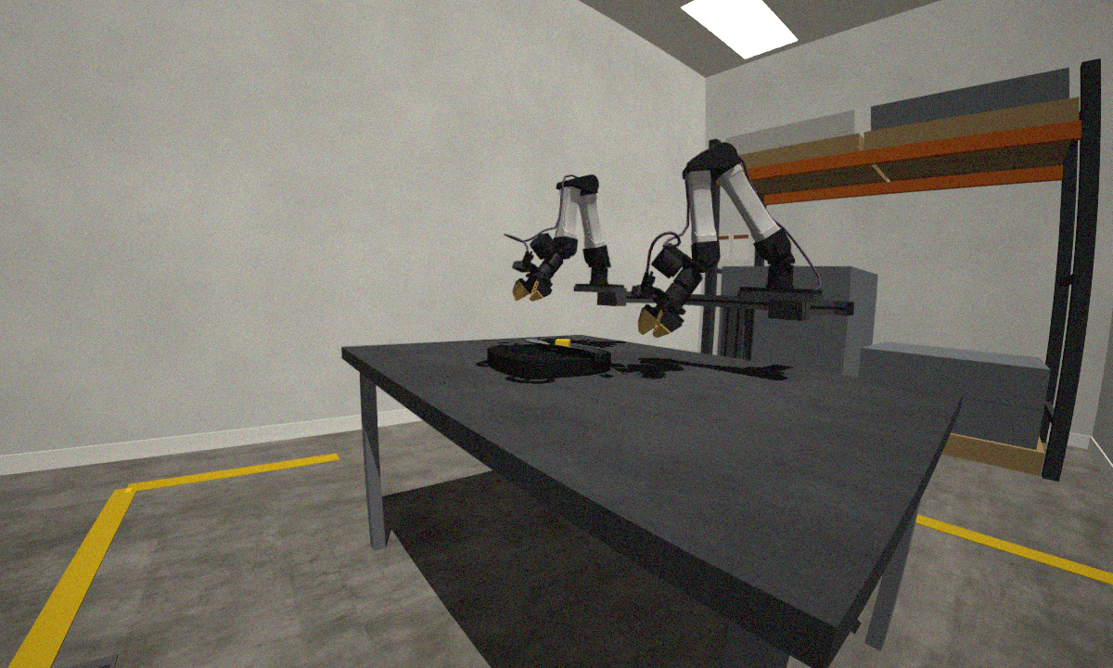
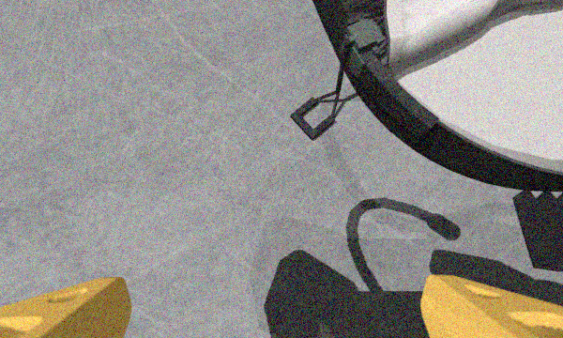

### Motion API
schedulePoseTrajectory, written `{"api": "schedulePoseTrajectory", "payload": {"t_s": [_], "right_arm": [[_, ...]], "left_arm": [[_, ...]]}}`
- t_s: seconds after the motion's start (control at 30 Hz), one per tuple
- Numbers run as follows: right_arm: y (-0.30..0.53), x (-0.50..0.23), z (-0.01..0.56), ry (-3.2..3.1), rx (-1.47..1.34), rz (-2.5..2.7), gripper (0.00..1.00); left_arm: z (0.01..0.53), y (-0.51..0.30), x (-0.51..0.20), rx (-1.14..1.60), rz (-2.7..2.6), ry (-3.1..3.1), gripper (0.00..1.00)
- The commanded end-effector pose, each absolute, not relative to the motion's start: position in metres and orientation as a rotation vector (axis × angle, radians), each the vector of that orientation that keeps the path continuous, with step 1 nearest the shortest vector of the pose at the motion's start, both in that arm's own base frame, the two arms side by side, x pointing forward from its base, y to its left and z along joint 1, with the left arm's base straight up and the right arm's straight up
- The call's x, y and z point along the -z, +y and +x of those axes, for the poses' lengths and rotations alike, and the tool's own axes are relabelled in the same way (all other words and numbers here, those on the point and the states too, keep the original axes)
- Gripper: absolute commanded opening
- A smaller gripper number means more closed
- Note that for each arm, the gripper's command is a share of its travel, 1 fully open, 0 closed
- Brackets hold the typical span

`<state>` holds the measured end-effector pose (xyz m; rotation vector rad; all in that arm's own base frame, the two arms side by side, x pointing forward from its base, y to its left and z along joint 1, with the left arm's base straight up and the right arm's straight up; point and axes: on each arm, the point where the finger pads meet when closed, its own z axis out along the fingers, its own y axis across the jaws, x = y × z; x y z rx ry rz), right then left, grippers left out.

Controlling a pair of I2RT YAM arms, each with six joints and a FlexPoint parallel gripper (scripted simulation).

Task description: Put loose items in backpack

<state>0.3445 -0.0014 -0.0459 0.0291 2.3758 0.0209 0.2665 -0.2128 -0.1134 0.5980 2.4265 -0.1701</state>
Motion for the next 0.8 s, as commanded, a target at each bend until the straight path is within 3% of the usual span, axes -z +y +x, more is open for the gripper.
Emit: {"api": "schedulePoseTrajectory", "payload": {"t_s": [0.0,0.77], "right_arm": [[-0.004,0.037,0.352,2.342,-0.023,0.028,0.9],[-0.004,0.037,0.352,2.342,-0.023,0.028,0.9]], "left_arm": [[0.287,-0.206,0.087,0.232,0.551,2.34,0.9],[0.342,-0.039,0.051,0.051,0.093,2.371,0.9]]}}
